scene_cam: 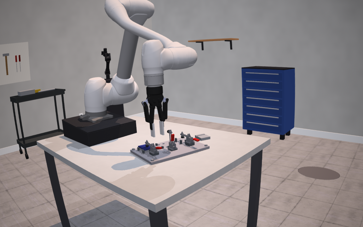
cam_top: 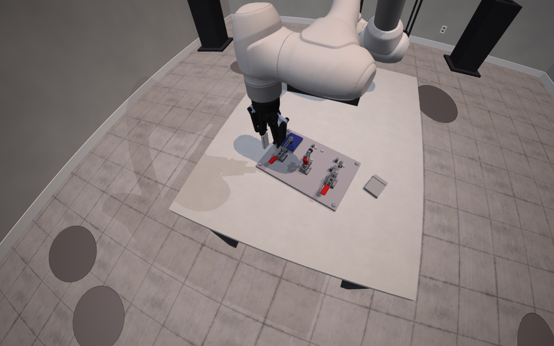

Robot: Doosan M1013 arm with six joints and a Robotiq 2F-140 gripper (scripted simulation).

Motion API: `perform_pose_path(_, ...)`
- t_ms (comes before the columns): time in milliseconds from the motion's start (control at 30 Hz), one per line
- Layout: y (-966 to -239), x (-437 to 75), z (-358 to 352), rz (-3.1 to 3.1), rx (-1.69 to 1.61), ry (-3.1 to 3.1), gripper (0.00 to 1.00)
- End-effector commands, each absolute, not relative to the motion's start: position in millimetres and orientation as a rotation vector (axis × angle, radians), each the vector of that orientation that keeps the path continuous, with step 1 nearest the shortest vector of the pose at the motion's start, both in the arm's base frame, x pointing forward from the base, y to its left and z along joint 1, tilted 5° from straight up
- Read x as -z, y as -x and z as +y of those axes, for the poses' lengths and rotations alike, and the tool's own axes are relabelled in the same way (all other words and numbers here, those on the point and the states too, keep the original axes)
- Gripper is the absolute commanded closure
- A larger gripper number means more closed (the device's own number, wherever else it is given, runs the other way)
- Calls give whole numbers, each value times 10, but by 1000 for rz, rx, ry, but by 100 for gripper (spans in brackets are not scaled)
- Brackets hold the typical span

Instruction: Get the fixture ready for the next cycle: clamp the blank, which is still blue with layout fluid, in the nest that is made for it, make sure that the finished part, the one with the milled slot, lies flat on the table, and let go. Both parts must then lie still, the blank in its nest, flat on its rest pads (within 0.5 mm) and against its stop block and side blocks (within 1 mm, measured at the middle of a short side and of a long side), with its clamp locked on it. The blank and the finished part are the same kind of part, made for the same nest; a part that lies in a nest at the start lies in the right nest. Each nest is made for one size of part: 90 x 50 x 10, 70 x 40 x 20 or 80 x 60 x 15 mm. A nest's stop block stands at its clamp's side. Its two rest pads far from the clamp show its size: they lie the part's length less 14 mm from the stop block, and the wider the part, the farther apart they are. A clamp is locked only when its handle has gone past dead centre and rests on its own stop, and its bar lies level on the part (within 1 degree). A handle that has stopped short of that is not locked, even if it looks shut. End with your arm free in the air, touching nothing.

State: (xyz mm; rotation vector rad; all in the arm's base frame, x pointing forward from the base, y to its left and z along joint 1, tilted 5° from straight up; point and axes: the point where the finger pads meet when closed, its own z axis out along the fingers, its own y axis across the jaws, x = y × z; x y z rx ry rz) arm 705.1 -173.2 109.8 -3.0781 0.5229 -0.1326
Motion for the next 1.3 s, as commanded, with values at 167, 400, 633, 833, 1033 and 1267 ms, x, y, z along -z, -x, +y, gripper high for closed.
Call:
perform_pose_path(167,-7062,-1004,-1732,523,133,3078,72)
perform_pose_path(400,-7082,-770,-1731,523,133,3078,72)
perform_pose_path(633,-7095,-617,-1731,523,133,3078,72)
perform_pose_path(833,-7095,-614,-1731,523,133,3078,72)
perform_pose_path(1033,-7095,-614,-1731,523,133,3078,72)
perform_pose_path(1267,-7103,-523,-1731,523,133,3078,72)
